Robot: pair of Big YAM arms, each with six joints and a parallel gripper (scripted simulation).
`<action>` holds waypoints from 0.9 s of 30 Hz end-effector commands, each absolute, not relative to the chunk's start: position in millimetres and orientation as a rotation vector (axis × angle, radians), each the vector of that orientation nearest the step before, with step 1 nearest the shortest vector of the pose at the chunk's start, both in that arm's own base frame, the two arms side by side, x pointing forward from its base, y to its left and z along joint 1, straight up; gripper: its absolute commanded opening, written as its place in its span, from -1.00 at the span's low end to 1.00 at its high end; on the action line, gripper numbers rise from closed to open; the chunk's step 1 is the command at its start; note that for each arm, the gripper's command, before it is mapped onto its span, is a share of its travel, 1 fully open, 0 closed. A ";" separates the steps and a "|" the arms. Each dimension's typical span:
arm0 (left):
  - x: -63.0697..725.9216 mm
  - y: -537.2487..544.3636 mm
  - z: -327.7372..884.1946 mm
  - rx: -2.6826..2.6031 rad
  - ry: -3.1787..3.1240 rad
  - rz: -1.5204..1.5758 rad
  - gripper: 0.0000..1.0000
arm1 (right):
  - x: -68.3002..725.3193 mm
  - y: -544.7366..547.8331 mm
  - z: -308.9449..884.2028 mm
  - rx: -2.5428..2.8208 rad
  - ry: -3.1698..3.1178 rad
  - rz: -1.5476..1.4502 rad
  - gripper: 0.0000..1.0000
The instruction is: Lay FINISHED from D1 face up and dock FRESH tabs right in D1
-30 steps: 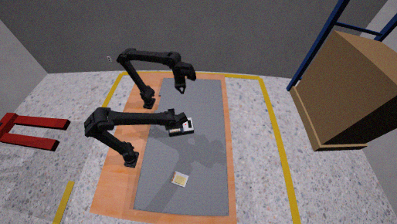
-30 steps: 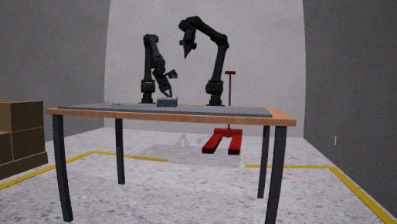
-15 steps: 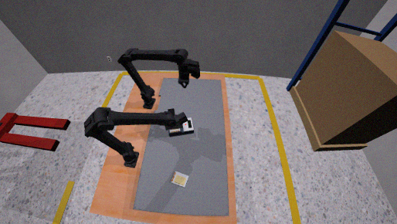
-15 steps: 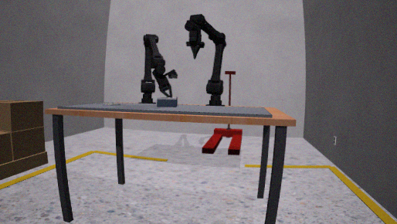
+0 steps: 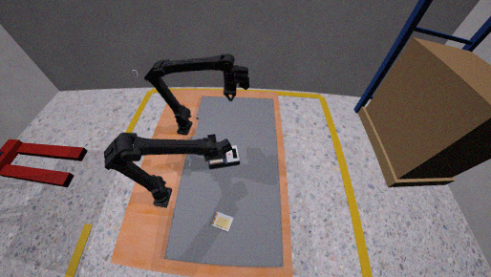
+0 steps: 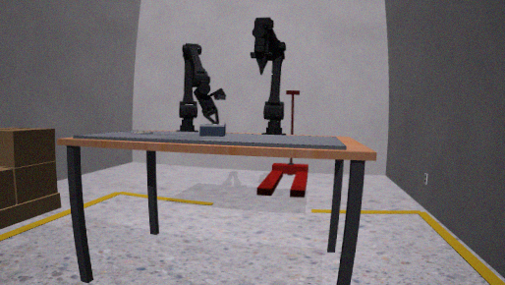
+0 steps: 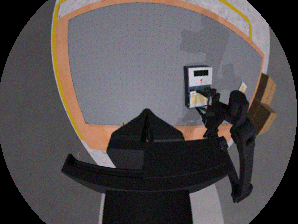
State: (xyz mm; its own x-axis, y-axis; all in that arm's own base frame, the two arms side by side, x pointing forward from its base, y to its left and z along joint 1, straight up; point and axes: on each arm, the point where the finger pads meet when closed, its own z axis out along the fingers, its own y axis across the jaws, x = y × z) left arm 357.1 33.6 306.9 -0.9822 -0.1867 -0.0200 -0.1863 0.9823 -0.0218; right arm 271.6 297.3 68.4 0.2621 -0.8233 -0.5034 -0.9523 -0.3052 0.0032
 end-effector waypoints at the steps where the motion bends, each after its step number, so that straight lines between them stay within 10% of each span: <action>1: 352.8 51.7 329.0 -0.234 3.063 -0.039 -1.00 | 273.5 296.9 70.7 -2.239 1.636 0.594 -1.00; 24: 341.2 133.5 329.1 -0.234 3.063 -0.039 -1.00 | 273.5 296.9 70.7 -2.239 1.636 0.594 -1.00; 25: 341.2 133.5 329.1 -0.234 3.063 -0.039 1.00 | 273.5 296.9 70.7 -2.239 1.636 0.594 -1.00; 27: 341.2 133.5 329.1 -0.234 3.063 -0.039 1.00 | 273.5 296.9 70.7 -2.239 1.636 0.594 -1.00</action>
